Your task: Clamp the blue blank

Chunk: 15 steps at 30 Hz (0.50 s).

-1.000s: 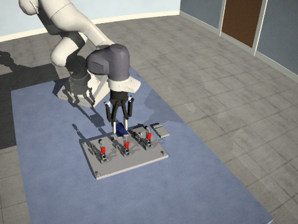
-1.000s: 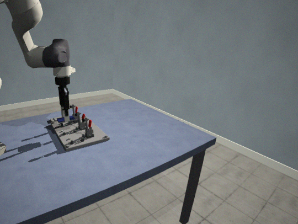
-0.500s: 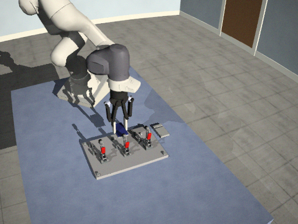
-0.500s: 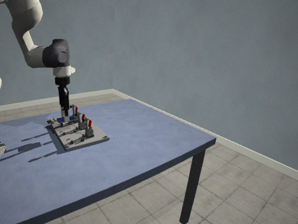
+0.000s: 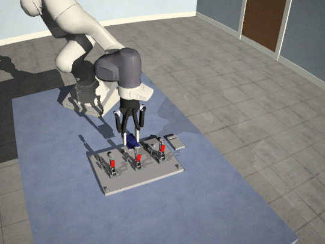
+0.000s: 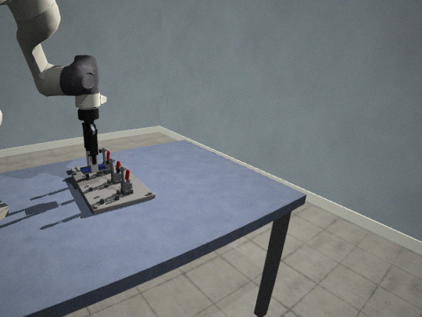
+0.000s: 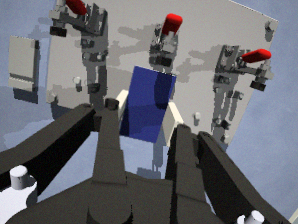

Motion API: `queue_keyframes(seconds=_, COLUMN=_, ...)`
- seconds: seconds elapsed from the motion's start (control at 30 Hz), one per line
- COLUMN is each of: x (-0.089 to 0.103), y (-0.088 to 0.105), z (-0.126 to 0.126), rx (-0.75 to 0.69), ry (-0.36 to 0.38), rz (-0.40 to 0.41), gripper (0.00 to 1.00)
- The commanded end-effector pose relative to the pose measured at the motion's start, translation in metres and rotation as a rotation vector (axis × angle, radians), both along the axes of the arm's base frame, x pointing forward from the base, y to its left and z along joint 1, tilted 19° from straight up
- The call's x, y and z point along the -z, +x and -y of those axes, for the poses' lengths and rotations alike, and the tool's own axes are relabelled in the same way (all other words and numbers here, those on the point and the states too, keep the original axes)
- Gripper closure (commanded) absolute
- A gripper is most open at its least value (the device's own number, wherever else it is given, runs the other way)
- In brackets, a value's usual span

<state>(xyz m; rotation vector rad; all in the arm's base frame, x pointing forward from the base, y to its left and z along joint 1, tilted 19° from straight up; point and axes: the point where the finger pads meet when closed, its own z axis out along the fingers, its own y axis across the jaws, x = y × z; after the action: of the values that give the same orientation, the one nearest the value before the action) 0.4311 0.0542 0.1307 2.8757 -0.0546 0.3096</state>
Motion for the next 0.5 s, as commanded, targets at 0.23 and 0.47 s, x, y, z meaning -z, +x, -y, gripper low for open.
queue_keyframes(seconds=0.23, x=-0.0006, y=0.0002, z=-0.0009, rx=-0.009, ry=-0.001, rz=0.000, gripper=1.00)
queue_keyframes(seconds=0.47, x=-0.0006, y=0.0002, z=-0.0009, rx=-0.014, ry=-0.002, rz=-0.001, gripper=1.00)
